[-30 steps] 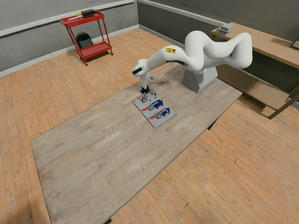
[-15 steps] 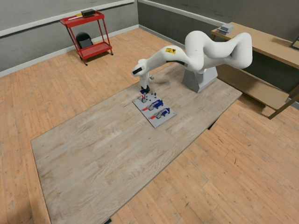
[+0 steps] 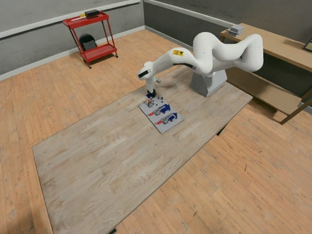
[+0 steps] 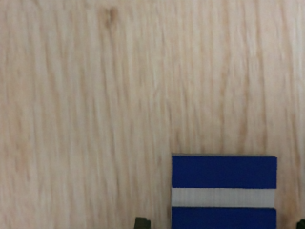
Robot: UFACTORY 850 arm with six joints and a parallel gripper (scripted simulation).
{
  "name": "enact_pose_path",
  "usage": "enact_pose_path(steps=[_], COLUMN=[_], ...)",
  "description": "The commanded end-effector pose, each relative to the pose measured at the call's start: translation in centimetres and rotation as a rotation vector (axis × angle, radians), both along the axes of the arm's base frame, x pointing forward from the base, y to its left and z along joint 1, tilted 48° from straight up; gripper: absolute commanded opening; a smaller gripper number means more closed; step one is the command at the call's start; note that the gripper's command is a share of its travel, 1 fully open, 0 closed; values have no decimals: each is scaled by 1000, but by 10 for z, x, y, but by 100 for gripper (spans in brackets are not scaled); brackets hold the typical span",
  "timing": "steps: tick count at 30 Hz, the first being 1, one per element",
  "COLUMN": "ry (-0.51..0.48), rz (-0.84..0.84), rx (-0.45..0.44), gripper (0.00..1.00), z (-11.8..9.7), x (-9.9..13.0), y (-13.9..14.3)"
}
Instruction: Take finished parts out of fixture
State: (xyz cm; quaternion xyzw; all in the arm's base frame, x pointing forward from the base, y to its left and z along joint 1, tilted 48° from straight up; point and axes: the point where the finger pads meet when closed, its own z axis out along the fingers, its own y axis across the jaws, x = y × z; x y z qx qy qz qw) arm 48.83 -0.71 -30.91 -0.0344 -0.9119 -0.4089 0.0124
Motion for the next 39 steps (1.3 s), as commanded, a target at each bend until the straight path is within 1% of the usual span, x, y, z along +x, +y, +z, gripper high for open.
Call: enact_pose_path(steps=[1, 23, 29, 37, 39], ry=[-1, -2, -2, -2, -2], rz=[-1, -1, -1, -1, -1], rx=[-1, -1, -1, -1, -1], gripper=[82, 82, 82, 82, 82], z=[0, 2, 11, 30, 30], x=[1, 1, 1, 1, 1], y=[-1, -3, -12, -34, -34])
